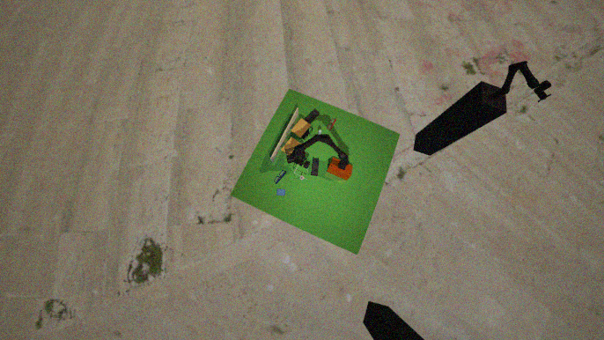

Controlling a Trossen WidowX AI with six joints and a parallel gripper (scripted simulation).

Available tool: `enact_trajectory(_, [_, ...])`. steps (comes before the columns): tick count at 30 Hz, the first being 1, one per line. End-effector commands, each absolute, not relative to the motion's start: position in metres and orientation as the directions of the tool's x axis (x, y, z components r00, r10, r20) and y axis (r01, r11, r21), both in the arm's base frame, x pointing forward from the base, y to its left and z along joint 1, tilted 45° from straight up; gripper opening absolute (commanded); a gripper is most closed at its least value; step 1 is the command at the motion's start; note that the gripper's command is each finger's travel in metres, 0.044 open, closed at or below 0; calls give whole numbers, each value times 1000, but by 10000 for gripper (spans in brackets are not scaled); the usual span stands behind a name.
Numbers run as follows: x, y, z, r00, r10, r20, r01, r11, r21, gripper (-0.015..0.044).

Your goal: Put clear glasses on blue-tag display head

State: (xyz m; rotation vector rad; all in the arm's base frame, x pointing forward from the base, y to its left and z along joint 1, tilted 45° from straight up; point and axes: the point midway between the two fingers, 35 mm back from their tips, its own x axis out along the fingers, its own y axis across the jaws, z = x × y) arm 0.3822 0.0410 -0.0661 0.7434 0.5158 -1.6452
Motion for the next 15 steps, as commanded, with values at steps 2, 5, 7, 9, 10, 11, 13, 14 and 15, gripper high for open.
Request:
enact_trajectory(2, [381, 54, -77, -105, -688, -718, 976, -211, 59, 0])
enact_trajectory(5, [380, 67, -90, -105, -688, -719, 976, -211, 59, 0])
enact_trajectory(7, [379, 77, -98, -105, -687, -719, 976, -211, 59, 0])
enact_trajectory(9, [377, 86, -107, -105, -687, -719, 976, -211, 59, 0])
enact_trajectory(10, [376, 89, -110, -105, -687, -719, 976, -211, 59, 0])
enact_trajectory(11, [375, 91, -112, -105, -687, -719, 976, -212, 59, 0])
enact_trajectory(13, [375, 92, -113, -105, -687, -719, 976, -212, 59, 0])
enact_trajectory(14, [375, 92, -113, -105, -687, -719, 976, -212, 59, 0])
enact_trajectory(15, [375, 91, -114, -105, -687, -719, 976, -212, 59, 0])
